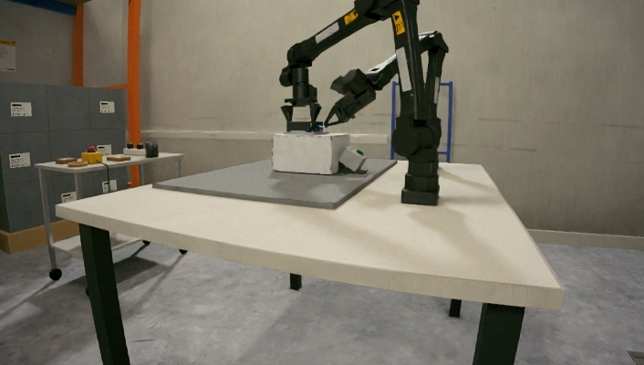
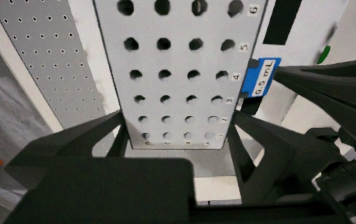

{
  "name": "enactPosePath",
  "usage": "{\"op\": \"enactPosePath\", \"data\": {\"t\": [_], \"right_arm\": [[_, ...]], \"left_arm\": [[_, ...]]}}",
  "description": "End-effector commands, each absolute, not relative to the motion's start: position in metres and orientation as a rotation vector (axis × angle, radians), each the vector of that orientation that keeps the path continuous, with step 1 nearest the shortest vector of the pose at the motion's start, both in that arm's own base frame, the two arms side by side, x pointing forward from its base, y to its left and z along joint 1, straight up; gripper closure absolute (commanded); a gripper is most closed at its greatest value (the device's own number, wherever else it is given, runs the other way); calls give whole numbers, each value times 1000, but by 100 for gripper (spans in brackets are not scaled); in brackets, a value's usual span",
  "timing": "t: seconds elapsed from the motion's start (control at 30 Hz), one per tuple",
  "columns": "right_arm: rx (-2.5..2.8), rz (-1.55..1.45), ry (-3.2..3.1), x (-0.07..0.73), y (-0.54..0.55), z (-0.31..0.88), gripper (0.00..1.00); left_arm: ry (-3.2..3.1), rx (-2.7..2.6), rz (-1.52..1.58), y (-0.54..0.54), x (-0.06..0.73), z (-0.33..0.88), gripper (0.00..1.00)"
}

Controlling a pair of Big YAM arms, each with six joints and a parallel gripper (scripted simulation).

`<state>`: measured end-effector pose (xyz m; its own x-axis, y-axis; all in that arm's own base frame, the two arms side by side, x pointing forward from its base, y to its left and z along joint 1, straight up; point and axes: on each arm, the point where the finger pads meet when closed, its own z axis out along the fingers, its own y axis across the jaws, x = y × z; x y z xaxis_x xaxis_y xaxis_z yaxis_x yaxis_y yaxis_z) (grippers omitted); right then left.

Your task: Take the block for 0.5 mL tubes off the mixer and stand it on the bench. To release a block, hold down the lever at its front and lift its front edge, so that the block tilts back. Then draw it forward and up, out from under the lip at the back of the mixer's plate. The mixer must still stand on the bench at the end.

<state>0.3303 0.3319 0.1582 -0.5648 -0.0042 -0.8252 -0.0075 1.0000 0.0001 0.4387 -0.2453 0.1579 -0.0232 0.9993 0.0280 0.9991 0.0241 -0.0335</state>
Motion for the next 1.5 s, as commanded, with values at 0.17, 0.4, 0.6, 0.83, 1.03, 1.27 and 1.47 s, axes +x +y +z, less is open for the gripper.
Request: {"op": "enactPosePath", "data": {"t": [0.17,0.4,0.6,0.83,1.03,1.27,1.47], "right_arm": [[-19,-28,2187,333,325,154,100],[-27,-40,2193,331,322,150,100],[-31,-46,2197,330,320,147,100],[-33,-50,2198,329,319,146,100],[-24,-30,2188,333,326,155,100],[-12,-7,2176,337,334,165,100],[-8,0,2172,339,336,168,100]], "left_arm": [[-2257,-2172,1,-251,457,177,100],[-2259,-2172,1,-251,457,177,100],[-2260,-2172,1,-251,457,178,100],[-2260,-2172,0,-251,457,178,100],[-2261,-2172,0,-251,458,178,100],[-2262,-2172,0,-251,458,178,100],[-2262,-2173,-1,-252,458,178,100]]}}
